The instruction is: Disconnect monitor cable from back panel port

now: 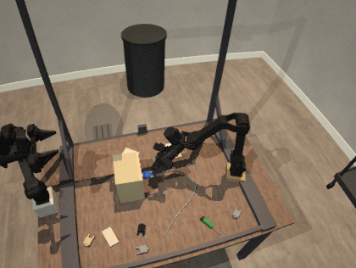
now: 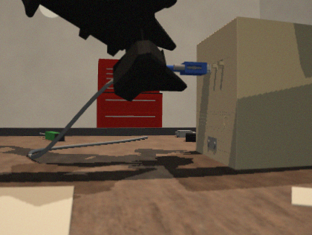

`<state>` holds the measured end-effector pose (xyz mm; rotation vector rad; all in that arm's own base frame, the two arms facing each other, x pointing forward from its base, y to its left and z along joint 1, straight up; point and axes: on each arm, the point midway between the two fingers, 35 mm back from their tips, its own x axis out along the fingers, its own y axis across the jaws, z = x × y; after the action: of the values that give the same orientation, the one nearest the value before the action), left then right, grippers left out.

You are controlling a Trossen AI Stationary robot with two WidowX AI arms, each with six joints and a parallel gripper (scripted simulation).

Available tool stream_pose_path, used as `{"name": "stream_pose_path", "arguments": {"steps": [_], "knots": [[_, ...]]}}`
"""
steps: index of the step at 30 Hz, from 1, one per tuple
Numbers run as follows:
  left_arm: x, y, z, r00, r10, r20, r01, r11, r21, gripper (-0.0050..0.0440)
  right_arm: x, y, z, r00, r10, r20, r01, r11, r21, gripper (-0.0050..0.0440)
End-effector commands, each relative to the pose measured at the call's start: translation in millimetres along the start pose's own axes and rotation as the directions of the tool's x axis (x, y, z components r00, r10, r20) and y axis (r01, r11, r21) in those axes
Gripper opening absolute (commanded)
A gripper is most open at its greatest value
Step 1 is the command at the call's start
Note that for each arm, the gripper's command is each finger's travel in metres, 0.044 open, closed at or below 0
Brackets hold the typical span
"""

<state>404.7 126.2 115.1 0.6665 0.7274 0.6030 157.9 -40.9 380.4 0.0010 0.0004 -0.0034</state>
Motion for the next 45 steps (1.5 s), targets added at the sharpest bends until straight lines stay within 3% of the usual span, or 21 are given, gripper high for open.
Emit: {"name": "stream_pose_path", "arguments": {"steps": [1, 12, 23, 29, 31, 43, 45], "knots": [[0, 5, 8, 0.999, 0.038, 0.028, -0.039, 0.999, 0.021, 0.0440, 0, 1, 3, 1.000, 0.003, 0.002, -0.003, 1.000, -0.007, 0.0440], [4, -5, 5, 0.967, 0.243, 0.074, -0.254, 0.906, 0.339, 0.0440, 0, 1, 3, 1.000, 0.003, 0.002, -0.003, 1.000, -0.007, 0.0440], [0, -6, 3, 0.941, 0.326, 0.089, -0.331, 0.837, 0.436, 0.0440, 0, 1, 3, 1.000, 0.003, 0.002, -0.003, 1.000, -0.007, 0.0440], [0, -6, 3, 0.941, 0.326, 0.089, -0.331, 0.837, 0.436, 0.0296, 0, 1, 3, 1.000, 0.003, 0.002, -0.003, 1.000, -0.007, 0.0440], [0, -6, 3, 0.941, 0.326, 0.089, -0.331, 0.837, 0.436, 0.0296, 0, 1, 3, 1.000, 0.003, 0.002, -0.003, 1.000, -0.007, 0.0440], [0, -6, 3, 0.941, 0.326, 0.089, -0.331, 0.837, 0.436, 0.0008, 0, 1, 3, 1.000, 0.003, 0.002, -0.003, 1.000, -0.007, 0.0440], [0, -6, 3, 0.941, 0.326, 0.089, -0.331, 0.837, 0.436, 0.0000, 0, 1, 3, 1.000, 0.003, 0.002, -0.003, 1.000, -0.007, 0.0440]]}}
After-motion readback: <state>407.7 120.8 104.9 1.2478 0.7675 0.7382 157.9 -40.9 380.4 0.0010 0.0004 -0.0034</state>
